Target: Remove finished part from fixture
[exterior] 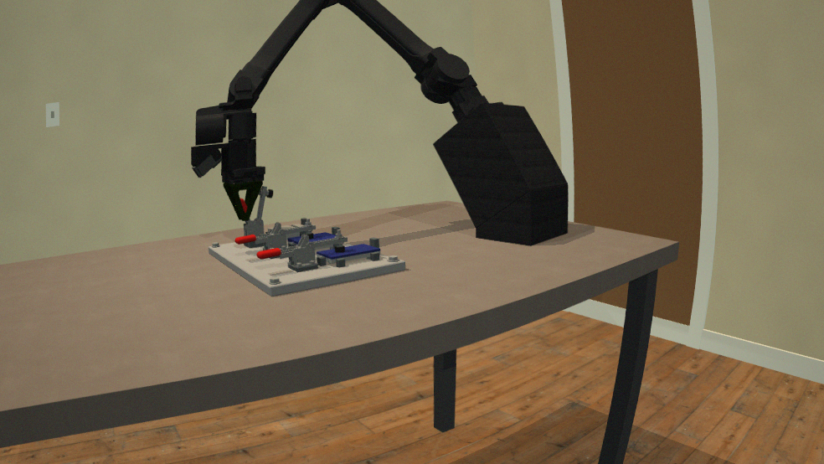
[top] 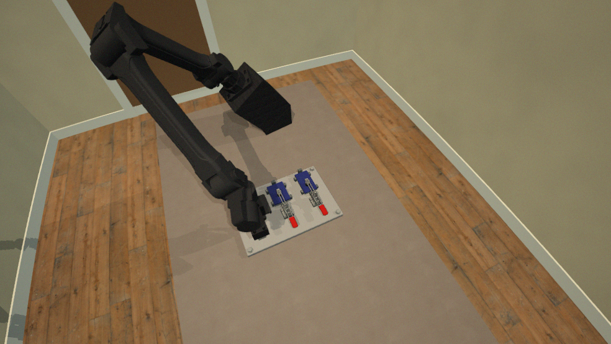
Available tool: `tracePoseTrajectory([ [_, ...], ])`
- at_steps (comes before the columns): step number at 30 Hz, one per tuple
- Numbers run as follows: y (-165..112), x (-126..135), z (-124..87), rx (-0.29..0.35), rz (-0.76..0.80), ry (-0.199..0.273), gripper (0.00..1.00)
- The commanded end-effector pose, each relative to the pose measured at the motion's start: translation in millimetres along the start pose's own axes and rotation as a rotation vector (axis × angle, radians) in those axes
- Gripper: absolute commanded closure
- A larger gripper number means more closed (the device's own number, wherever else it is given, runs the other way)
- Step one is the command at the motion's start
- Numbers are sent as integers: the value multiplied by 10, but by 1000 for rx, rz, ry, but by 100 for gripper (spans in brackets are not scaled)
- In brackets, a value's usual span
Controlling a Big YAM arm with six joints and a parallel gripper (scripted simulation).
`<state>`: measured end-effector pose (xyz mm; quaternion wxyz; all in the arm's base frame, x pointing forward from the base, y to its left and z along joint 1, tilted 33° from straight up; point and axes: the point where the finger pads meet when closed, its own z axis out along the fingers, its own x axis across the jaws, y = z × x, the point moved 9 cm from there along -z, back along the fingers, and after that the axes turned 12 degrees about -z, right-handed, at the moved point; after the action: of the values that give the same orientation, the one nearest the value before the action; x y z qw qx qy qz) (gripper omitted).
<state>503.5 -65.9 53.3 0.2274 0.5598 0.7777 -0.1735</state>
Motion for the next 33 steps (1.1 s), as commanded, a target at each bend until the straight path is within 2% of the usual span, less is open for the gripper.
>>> tracePoseTrajectory([
  [1, -122, -49, -127, 8, 3, -5, 100],
  [33, -193, 31, -241, 8, -27, 1, 100],
])
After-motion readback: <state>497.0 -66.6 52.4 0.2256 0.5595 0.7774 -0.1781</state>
